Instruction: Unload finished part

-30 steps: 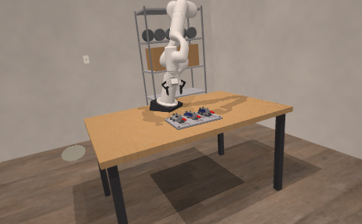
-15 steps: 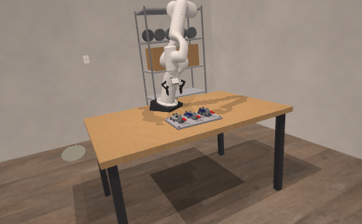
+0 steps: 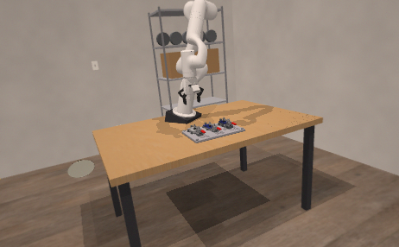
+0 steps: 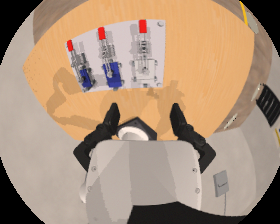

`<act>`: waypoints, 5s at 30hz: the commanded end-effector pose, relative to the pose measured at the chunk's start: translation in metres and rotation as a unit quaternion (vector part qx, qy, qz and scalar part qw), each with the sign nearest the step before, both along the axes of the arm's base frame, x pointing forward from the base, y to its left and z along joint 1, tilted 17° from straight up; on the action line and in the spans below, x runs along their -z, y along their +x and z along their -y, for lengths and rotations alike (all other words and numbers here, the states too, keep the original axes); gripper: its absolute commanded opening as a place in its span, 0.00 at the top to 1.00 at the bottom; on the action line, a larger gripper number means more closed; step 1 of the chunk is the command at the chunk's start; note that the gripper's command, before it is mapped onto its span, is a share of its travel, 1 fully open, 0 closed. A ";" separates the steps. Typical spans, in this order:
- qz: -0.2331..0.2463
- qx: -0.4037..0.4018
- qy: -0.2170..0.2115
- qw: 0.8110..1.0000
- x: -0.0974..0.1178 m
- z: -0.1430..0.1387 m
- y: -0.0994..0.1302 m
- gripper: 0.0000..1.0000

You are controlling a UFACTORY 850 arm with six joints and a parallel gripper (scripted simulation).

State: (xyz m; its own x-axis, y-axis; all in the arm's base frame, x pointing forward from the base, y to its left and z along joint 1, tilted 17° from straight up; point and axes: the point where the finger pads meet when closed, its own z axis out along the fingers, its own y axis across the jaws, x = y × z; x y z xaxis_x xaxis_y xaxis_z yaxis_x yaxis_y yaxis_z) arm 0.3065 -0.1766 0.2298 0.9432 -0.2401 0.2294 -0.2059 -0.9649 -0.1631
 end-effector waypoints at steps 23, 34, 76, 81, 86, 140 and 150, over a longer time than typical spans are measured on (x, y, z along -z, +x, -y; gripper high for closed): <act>0.007 -0.016 -0.002 1.000 -0.001 0.001 0.000 1.00; 0.007 -0.016 -0.002 1.000 -0.001 0.001 0.000 1.00; 0.006 -0.016 -0.002 1.000 -0.001 0.001 0.000 0.00; 0.006 -0.016 -0.002 1.000 -0.001 0.001 0.000 0.00; 0.006 -0.016 -0.002 1.000 -0.001 0.001 0.000 0.00; 0.006 -0.016 -0.002 1.000 -0.001 0.001 0.000 0.53; 0.006 -0.016 -0.002 1.000 -0.001 0.001 0.000 0.53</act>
